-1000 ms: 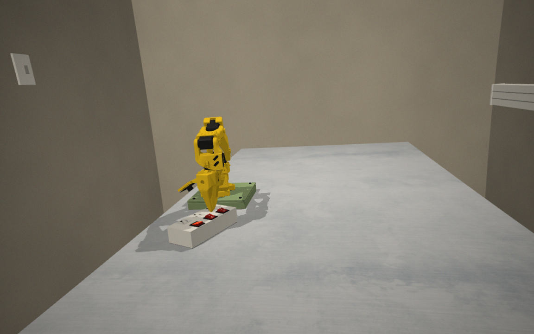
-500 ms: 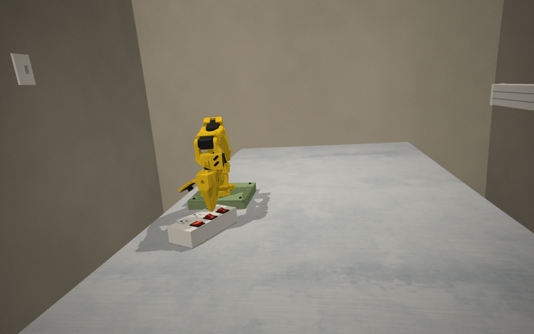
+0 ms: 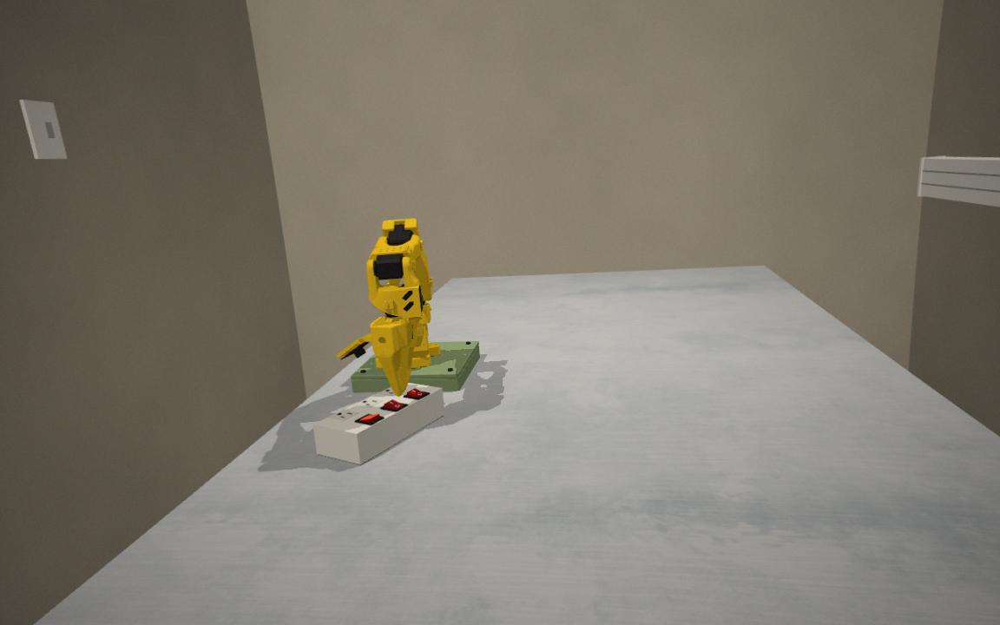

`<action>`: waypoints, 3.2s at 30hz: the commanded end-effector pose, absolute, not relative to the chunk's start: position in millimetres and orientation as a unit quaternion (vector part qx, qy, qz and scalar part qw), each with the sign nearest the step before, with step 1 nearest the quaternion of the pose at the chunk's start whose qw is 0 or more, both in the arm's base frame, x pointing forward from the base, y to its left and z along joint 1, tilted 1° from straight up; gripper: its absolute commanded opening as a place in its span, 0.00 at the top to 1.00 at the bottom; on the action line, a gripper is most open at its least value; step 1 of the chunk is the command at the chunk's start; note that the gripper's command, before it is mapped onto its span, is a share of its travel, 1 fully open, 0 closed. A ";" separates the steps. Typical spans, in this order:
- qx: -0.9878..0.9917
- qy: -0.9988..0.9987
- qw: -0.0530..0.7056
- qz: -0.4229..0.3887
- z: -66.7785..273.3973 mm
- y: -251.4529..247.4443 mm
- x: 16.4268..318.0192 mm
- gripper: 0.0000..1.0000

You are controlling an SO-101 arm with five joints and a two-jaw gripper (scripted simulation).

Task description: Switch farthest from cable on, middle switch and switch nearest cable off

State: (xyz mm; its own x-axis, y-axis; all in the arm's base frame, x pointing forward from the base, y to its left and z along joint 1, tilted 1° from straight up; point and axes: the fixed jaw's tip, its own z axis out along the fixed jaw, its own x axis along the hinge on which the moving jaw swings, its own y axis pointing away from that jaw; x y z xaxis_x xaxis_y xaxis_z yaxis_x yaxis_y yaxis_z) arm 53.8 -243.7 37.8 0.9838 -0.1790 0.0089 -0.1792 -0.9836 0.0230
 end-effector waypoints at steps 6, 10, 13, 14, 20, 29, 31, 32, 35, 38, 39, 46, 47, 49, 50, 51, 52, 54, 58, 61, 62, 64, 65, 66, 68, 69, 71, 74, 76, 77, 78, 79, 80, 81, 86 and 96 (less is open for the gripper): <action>0.994 -0.106 0.006 0.002 37.5 -240.9 58.8 1.00; 0.993 -0.119 0.006 0.003 37.9 -239.6 61.8 1.00; 0.992 -0.130 0.006 0.003 38.2 -238.5 64.4 1.00; 0.991 -0.134 0.006 0.003 38.3 -238.0 65.4 1.00; 0.987 -0.161 0.006 0.003 39.1 -234.9 72.0 1.00; 0.980 -0.200 0.005 0.003 40.3 -229.9 81.3 1.00; 0.977 -0.213 0.005 0.003 40.6 -228.2 84.2 1.00; 0.976 -0.220 0.005 0.003 40.8 -227.3 85.8 1.00; 0.971 -0.241 0.005 0.004 41.4 -224.3 90.6 1.00; 0.967 -0.255 0.004 0.004 41.9 -222.1 93.9 1.00; 0.967 -0.255 0.004 0.004 41.9 -222.1 93.9 1.00; 0.950 -0.311 0.004 0.004 43.5 -213.0 106.4 1.00; 0.947 -0.320 0.004 0.004 43.7 -211.5 108.2 1.00; 0.941 -0.337 0.003 0.004 44.2 -208.4 112.0 1.00; 0.938 -0.346 0.003 0.004 44.5 -206.8 113.9 1.00; 0.935 -0.355 0.003 0.004 44.8 -205.1 115.9 1.00; 0.931 -0.364 0.003 0.004 45.0 -203.4 117.8 1.00; 0.924 -0.383 0.003 0.004 45.6 -199.8 121.7 1.00; 0.916 -0.402 0.002 0.004 46.1 -195.9 125.7 1.00; 0.902 -0.431 0.002 0.004 47.0 -189.8 131.6 1.00; 0.897 -0.441 0.002 0.004 47.3 -187.7 133.6 1.00; 0.887 -0.461 0.002 0.004 47.8 -183.2 137.5 1.00; 0.882 -0.471 0.002 0.004 48.1 -180.9 139.5 1.00; 0.877 -0.481 0.001 0.004 48.4 -178.5 141.4 1.00; 0.865 -0.501 0.001 0.004 49.0 -173.7 145.3 1.00; 0.859 -0.512 0.001 0.004 49.3 -171.2 147.2 1.00; 0.847 -0.532 0.001 0.004 50.0 -166.0 151.0 1.00; 0.840 -0.542 0.001 0.004 50.3 -163.3 152.9 1.00; 0.826 -0.563 0.001 0.003 50.9 -157.8 156.6 1.00; 0.819 -0.573 0.000 0.003 51.2 -155.0 158.4 1.00; 0.812 -0.584 0.000 0.003 51.5 -152.2 160.1 1.00; 0.805 -0.594 0.000 0.003 51.8 -149.3 161.9 1.00; 0.797 -0.604 0.000 0.003 52.1 -146.3 163.6 1.00; 0.789 -0.614 0.000 0.003 52.4 -143.3 165.3 1.00; 0.747 -0.664 0.000 0.003 54.0 -127.8 173.4 1.00; 0.672 -0.741 -0.001 0.002 56.5 -101.2 184.2 1.00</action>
